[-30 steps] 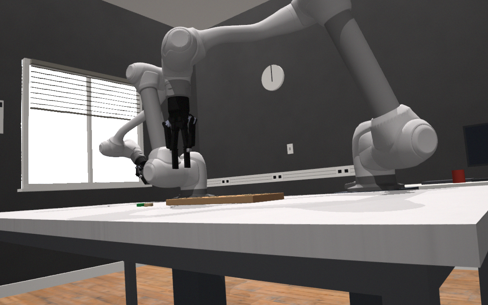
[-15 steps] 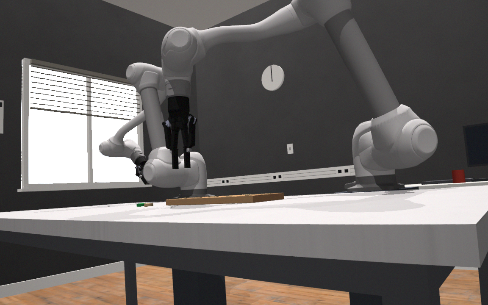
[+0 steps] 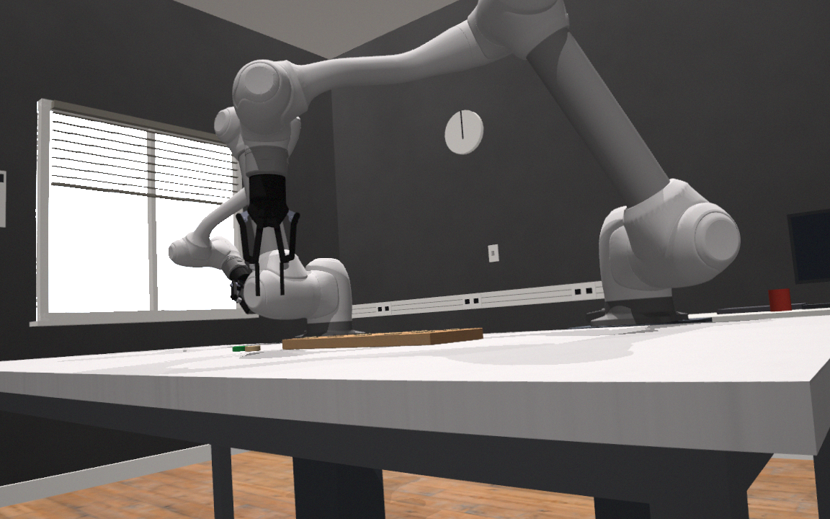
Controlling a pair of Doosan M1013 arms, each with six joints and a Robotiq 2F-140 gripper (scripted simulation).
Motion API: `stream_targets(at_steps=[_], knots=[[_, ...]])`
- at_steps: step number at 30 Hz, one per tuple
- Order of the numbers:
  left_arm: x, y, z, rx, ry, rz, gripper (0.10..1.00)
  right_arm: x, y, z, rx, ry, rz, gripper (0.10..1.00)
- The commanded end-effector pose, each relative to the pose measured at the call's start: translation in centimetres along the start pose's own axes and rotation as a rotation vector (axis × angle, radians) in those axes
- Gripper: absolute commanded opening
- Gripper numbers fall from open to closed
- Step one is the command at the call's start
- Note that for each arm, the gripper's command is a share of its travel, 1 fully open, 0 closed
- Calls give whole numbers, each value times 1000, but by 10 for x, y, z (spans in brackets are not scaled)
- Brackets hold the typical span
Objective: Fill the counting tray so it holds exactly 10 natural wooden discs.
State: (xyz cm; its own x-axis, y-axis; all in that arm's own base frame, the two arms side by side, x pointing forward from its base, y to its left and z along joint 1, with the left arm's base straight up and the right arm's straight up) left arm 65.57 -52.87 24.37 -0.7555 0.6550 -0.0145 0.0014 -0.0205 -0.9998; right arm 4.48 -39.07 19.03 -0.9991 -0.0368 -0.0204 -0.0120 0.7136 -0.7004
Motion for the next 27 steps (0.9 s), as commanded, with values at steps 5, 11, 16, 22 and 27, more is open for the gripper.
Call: stream_targets(at_steps=[5, 11, 16, 22, 27], knots=[[-41, 6, 22, -22, -379, -12, 351, 2, -1, -1, 9, 7, -4, 1000], [-42, 32, 21, -20, -410, -11, 351, 2, -1, -1, 9, 7, -4, 1000], [-40, 109, 21, -18, -408, -12, 351, 2, -1, -1, 9, 7, -4, 1000], [-41, 106, 21, -16, -408, -6, 351, 2, -1, -1, 9, 7, -4, 1000], [-41, 106, 21, -17, -408, -8, 351, 2, -1, -1, 9, 7, -4, 1000]])
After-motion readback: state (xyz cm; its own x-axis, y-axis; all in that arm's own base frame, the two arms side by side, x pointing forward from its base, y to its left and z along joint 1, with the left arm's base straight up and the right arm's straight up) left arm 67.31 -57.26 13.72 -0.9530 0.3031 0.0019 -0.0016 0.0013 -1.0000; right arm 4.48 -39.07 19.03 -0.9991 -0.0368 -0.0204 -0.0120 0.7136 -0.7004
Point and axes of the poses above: on each arm, the point where the finger pads meet when closed, its own y axis out along the fingers, its own x axis across the jaws, z = x × y, the point moved 10 cm from there along -y, back along the fingers, and after that the axes turned 2 degrees about y, right-handed, at the moved point
